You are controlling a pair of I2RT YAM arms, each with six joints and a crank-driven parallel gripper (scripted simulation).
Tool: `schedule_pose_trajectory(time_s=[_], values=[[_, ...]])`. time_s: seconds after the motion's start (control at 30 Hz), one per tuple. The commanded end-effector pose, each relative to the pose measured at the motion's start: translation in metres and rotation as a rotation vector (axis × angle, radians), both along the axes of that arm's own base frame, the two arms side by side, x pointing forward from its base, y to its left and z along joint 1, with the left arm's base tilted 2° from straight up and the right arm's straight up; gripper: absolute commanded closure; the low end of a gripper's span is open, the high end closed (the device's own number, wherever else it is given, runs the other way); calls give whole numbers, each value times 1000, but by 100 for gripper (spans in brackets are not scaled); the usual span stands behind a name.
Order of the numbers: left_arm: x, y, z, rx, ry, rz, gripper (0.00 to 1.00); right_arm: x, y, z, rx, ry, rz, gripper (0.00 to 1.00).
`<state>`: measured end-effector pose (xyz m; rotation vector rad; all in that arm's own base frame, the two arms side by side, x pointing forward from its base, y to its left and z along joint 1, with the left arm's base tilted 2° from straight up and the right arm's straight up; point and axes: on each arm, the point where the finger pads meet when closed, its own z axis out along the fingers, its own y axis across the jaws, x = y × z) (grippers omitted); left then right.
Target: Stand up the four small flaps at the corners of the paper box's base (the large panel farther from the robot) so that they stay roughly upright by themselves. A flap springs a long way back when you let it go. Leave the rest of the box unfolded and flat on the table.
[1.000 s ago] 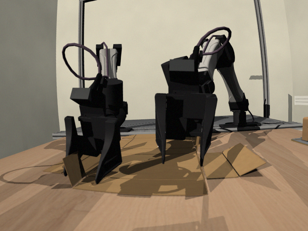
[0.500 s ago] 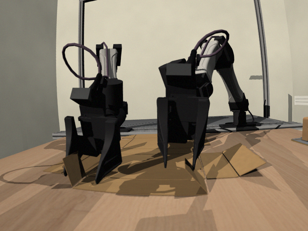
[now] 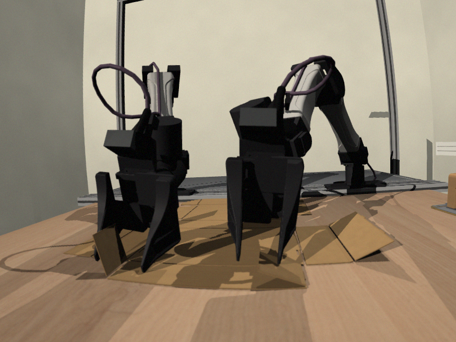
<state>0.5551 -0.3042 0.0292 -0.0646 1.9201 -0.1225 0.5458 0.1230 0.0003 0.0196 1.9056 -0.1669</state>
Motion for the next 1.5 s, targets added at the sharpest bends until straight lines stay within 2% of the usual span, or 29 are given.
schedule_pose_trajectory(time_s=[0.0,0.03,0.07,0.1,0.17,0.4,0.53,0.8,1.13,1.47], values=[[0,5,-17,2,9,6,49,-8,2,-26,-28,56,13,19],[8,1,26,-40,-53,10,49,-8,2,-26,-28,56,13,19],[11,-1,37,-53,-72,11,49,-8,2,-26,-28,56,13,19],[12,-2,38,-55,-74,11,49,-8,2,-26,-28,56,13,19],[10,-1,21,-39,-52,11,49,-8,2,-26,-28,56,13,19],[4,-1,9,-20,-26,4,49,-8,2,-26,-28,56,13,19],[10,1,36,-48,-64,11,49,-8,2,-26,-28,56,13,19],[3,9,31,-19,-26,2,49,-8,2,-26,-28,56,13,19],[4,29,53,-29,-46,1,49,-8,2,-26,-28,56,13,19],[4,33,57,-34,-52,-5,49,-8,2,-26,-28,56,13,19]])
